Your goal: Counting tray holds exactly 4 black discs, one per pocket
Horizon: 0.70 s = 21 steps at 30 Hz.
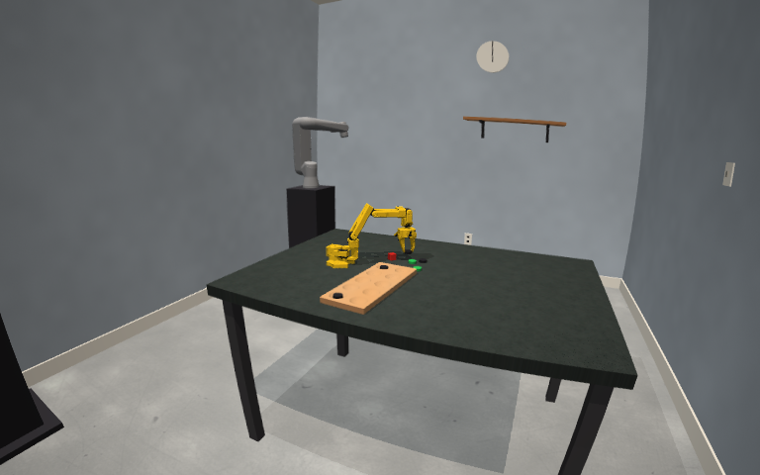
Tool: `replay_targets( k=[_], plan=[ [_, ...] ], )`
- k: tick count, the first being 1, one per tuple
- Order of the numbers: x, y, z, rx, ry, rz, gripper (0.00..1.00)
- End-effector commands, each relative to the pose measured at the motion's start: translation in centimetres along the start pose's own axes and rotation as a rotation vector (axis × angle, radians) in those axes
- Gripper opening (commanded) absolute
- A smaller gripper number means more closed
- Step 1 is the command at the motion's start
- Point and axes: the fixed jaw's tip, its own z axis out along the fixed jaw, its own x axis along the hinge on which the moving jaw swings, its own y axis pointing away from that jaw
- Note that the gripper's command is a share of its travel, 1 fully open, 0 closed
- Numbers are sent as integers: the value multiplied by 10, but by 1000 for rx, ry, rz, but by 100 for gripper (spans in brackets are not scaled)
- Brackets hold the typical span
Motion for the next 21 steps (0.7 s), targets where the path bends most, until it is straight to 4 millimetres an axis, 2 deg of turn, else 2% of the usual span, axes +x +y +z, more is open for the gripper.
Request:
replay_targets(
  k=[1,21],
  plan=[
    [0,-7,-12,62,7,1,0],
    [11,-3,-13,62,8,47,0]
  ],
)
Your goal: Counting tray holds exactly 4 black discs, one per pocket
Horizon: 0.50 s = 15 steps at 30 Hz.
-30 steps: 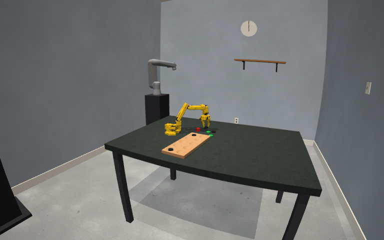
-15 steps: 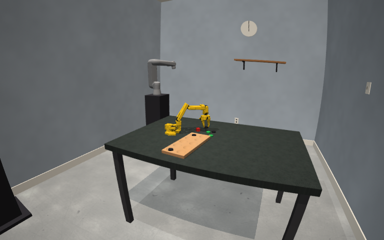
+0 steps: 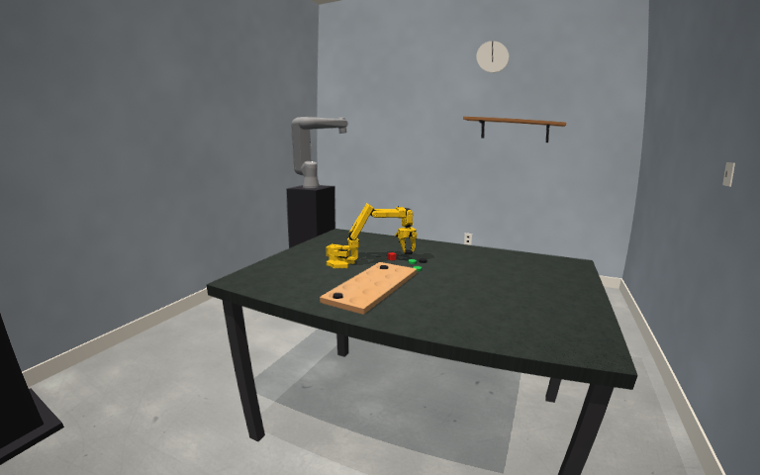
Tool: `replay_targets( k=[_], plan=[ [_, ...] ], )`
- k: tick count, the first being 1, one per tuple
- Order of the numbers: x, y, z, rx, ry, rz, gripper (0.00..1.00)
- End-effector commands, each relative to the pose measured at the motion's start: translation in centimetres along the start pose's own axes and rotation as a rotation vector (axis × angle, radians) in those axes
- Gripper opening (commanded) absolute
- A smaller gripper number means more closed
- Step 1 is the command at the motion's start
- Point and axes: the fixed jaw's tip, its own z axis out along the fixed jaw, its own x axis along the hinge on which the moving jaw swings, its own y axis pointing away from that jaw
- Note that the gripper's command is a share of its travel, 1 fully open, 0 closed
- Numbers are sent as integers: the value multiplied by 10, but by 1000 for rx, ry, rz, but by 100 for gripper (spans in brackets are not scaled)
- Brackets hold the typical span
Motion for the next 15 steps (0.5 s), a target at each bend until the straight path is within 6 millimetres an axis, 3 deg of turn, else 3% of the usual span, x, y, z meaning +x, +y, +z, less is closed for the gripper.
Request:
replay_targets(
  k=[1,15],
  plan=[
    [6,-4,-13,62,7,24,0],
    [26,5,-14,61,10,116,0]
  ],
)
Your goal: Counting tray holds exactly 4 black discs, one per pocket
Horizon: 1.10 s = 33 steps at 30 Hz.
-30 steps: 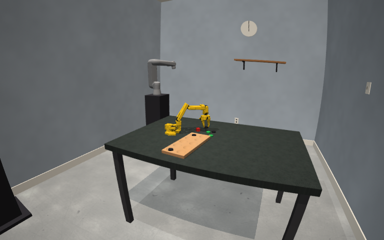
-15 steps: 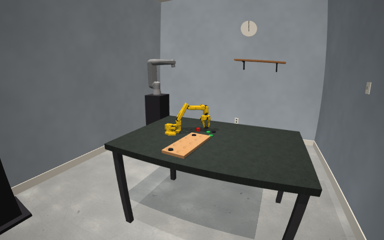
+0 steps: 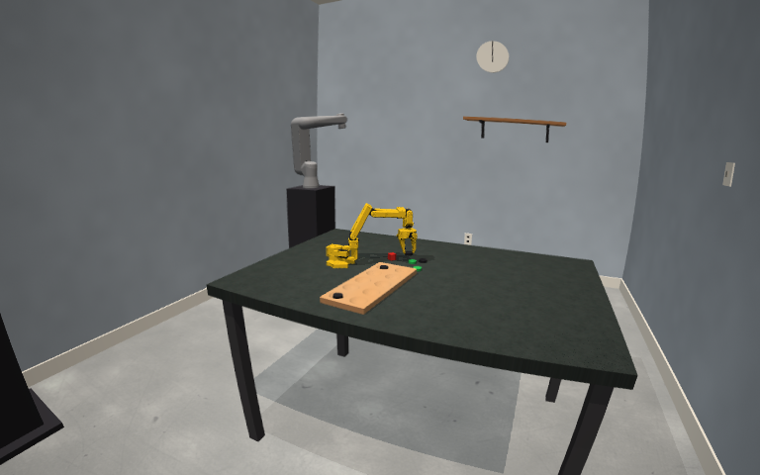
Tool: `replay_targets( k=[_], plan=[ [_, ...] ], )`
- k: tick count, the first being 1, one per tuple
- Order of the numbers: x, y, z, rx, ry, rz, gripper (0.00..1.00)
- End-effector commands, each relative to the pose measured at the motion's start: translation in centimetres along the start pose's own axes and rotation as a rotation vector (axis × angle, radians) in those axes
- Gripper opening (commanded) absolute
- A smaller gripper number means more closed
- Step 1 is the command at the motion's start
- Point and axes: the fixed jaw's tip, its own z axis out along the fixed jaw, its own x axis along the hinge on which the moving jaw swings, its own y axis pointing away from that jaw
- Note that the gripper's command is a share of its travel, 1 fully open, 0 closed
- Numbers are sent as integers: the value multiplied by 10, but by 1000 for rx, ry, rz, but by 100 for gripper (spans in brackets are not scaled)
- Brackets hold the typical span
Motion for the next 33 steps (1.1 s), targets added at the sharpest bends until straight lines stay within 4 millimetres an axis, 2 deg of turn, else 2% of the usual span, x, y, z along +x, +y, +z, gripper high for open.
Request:
replay_targets(
  k=[1,13,33],
  plan=[
    [9,-2,-12,66,8,42,0],
    [34,11,-13,66,11,157,0],
    [81,49,-14,64,17,419,0]
  ],
)
